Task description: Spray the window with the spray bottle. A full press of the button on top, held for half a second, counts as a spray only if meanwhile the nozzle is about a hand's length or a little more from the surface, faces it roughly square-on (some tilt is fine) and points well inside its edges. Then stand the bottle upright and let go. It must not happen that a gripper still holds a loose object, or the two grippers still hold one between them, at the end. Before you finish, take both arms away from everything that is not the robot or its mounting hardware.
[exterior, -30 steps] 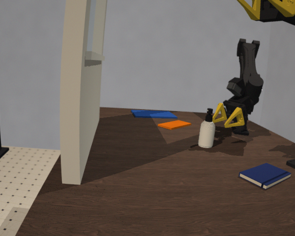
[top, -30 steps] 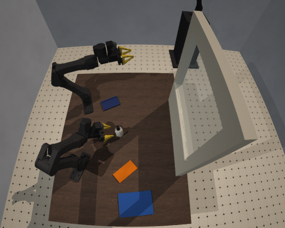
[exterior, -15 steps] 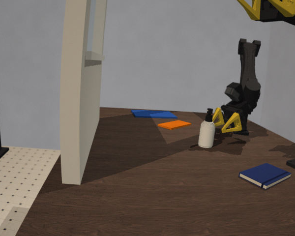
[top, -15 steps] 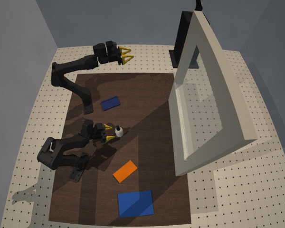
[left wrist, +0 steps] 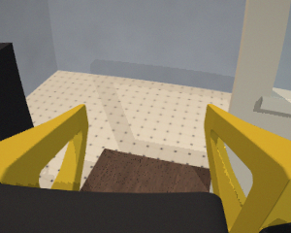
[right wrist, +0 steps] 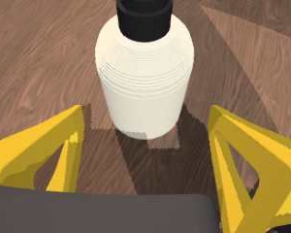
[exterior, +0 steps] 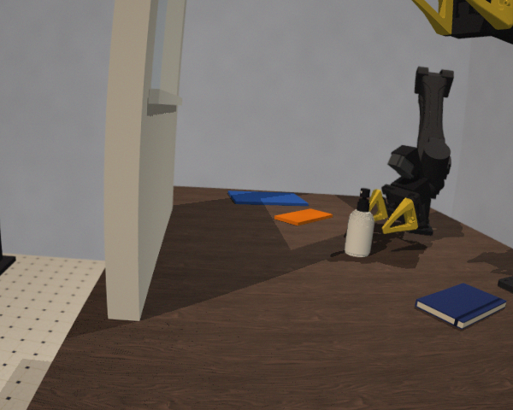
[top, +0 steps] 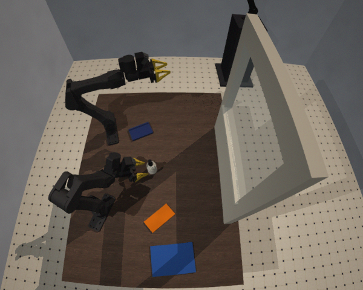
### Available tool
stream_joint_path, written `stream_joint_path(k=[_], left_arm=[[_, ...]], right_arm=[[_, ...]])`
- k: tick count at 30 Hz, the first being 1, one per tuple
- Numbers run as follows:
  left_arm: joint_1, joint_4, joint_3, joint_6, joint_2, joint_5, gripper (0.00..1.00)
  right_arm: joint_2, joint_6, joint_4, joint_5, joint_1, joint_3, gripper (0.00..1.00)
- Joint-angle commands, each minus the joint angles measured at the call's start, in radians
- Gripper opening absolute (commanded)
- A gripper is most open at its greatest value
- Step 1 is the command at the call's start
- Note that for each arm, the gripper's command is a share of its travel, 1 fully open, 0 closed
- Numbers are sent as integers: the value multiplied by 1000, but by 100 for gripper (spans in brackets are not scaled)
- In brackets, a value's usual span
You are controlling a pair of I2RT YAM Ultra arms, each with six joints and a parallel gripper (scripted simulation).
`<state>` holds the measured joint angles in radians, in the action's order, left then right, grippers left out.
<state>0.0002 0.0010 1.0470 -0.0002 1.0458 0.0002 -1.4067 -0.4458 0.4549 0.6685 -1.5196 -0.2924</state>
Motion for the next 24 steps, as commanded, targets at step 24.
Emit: stream_joint_path(k=[24], left_arm=[[2,-8,24,-4,-1,-2,65]], right_arm=[[-235,92,252,-98,122,-82,69]])
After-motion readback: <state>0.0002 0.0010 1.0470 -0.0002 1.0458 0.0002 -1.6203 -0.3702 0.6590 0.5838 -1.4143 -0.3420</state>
